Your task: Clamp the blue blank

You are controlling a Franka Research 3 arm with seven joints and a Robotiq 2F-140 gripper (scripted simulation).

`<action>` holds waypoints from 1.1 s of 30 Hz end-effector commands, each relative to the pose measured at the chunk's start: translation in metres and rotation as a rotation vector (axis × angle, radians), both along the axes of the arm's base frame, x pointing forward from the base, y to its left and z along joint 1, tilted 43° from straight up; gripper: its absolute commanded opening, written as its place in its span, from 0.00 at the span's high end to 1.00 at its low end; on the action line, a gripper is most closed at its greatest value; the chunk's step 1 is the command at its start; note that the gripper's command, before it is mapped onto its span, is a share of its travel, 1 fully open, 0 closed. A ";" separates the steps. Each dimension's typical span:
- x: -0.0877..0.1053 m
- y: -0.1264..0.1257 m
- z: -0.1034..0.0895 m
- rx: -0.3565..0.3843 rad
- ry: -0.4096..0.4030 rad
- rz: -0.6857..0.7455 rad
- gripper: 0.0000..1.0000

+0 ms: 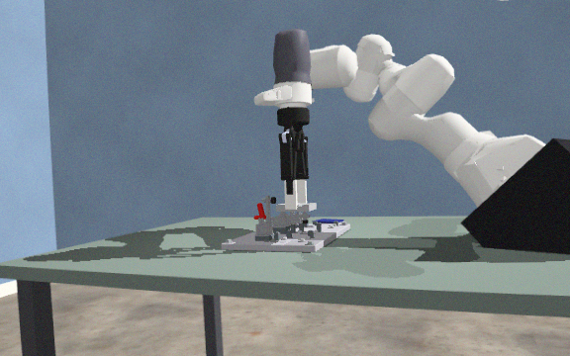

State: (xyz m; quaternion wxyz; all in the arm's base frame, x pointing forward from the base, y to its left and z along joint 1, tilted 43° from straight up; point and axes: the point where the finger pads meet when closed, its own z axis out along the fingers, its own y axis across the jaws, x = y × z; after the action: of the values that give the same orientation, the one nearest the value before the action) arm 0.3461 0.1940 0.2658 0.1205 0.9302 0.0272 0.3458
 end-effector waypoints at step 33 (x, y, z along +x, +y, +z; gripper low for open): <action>-0.004 0.002 0.000 0.001 0.005 -0.019 1.00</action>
State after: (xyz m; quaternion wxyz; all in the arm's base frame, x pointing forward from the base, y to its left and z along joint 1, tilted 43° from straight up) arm 0.3425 0.1918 0.2652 0.1271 0.9308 0.0229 0.3421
